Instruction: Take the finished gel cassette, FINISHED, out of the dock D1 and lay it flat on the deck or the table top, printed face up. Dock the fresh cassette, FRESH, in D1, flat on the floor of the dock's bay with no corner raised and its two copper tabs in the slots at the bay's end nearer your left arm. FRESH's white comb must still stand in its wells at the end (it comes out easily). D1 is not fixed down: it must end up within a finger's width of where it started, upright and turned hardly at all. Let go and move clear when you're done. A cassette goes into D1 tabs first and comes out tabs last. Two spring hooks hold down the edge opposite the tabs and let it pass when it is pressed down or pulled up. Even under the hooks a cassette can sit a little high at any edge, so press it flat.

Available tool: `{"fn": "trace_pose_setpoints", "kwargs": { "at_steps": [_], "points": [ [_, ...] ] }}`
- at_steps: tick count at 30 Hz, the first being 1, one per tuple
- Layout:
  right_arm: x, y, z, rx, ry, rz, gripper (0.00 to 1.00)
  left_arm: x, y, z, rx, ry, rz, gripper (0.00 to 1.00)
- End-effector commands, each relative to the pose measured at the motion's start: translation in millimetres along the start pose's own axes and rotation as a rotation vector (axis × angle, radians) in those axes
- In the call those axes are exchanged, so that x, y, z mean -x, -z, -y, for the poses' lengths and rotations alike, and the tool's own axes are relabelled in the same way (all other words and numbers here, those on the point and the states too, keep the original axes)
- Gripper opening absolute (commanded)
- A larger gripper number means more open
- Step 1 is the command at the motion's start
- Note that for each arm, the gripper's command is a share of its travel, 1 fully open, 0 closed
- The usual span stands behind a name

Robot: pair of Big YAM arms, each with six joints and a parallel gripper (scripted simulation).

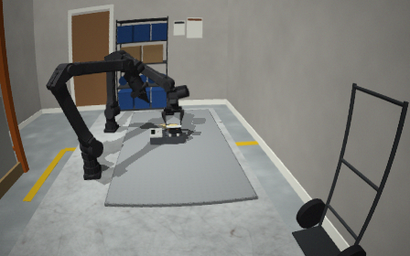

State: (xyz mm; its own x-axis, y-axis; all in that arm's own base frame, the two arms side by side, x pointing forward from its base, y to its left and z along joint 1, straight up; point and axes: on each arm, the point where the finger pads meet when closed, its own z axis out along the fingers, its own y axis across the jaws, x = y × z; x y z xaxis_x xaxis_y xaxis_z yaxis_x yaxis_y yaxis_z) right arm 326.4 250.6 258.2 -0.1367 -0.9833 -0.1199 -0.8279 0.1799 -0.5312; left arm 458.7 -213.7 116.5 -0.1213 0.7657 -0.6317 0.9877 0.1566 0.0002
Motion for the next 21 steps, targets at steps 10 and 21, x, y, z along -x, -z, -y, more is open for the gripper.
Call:
{"fn": "trace_pose_setpoints", "kwargs": {
  "at_steps": [10, 21],
  "points": [
    [13.4, 33.6, 24.6, -0.036, -0.024, 0.047, 0.0, 2.0, 1.1, -1.5, 0.012, -0.012, 0.008, 0.0],
    [14.0, 41.4, 29.0, -0.036, -0.024, 0.047, 0.0, 2.0, 1.1, -1.5, 0.012, -0.012, 0.008, 0.0]
  ]
}}
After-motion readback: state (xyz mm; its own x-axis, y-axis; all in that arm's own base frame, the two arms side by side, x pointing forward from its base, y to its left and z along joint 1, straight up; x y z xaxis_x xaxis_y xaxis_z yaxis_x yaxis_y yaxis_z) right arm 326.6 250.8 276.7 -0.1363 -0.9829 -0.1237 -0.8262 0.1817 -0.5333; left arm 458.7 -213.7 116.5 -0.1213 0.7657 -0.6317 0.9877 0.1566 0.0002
